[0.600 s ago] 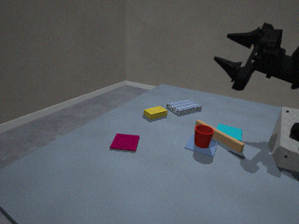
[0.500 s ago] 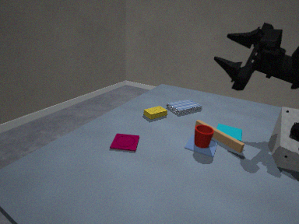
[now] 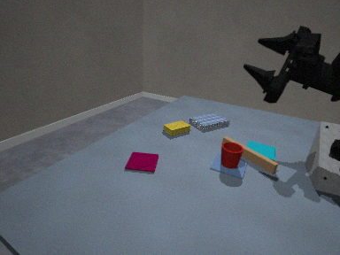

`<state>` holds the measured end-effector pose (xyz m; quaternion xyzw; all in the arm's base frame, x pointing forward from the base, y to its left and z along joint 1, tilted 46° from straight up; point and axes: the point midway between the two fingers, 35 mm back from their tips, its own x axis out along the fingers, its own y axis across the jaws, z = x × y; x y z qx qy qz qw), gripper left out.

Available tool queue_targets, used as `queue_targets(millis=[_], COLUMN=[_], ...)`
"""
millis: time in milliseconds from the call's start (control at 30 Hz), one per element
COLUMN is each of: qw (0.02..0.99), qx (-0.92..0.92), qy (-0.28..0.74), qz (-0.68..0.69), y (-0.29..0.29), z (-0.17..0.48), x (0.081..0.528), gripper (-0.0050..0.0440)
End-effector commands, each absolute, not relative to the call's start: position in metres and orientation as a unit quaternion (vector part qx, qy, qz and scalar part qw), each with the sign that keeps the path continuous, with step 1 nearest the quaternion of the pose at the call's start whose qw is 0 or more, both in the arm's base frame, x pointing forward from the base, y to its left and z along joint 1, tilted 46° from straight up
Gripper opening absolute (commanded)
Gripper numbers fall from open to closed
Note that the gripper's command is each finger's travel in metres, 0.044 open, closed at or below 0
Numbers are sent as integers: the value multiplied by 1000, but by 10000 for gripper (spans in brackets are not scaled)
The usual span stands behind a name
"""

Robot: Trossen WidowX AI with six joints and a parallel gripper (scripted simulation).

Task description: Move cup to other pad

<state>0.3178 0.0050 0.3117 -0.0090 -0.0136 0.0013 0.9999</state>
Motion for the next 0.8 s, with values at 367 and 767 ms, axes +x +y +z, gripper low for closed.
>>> queue_targets(millis=[367, 767], qw=[919, 672], qx=[170, 374], qy=[348, 638], qz=[71, 34], y=[39, 76], z=[170, 78], x=[359, 327], gripper=[148, 148])
